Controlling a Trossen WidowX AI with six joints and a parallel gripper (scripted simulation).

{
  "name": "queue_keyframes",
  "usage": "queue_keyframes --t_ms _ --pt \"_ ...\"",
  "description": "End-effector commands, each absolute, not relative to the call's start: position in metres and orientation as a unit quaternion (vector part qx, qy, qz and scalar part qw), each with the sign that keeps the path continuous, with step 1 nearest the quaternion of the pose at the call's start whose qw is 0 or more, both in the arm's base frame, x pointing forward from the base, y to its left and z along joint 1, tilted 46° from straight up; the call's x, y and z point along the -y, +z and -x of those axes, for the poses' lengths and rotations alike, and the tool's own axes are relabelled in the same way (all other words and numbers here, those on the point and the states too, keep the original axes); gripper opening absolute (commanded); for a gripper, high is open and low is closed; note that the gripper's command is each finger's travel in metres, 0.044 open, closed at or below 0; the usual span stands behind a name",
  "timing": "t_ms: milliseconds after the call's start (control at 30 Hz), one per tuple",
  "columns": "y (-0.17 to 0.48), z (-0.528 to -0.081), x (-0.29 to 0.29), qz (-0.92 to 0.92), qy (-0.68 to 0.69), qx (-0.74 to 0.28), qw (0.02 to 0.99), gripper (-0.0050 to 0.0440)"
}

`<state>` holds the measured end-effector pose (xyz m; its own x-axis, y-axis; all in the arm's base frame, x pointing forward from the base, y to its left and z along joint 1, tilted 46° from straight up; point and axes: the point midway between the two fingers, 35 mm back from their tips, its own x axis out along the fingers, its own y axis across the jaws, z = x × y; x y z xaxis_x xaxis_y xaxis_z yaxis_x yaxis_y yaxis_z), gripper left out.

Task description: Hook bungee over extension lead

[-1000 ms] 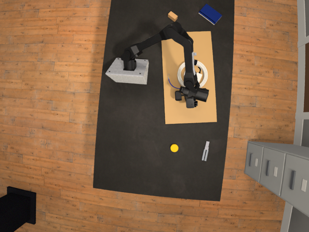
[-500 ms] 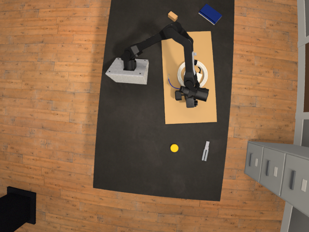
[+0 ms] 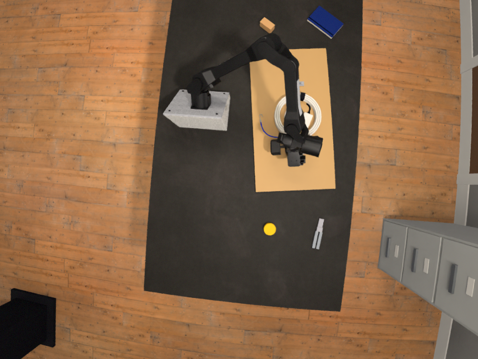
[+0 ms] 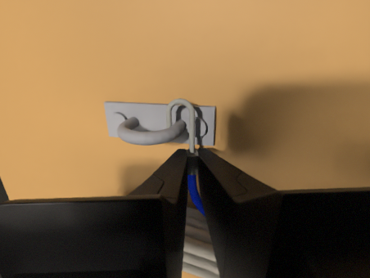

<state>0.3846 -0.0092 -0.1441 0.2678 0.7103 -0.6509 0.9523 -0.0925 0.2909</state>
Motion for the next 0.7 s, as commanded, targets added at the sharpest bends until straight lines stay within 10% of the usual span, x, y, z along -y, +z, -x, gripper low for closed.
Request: queue_keyframes --t_ms 0,667 --pt "-0.1326 -0.3912 0.0086 -0.718 -0.168 -0.575 0.355 -0.005" --pt "-0.1317 -0.3907 0.0073 -0.718 -0.169 -0.575 0.353 -0.005"
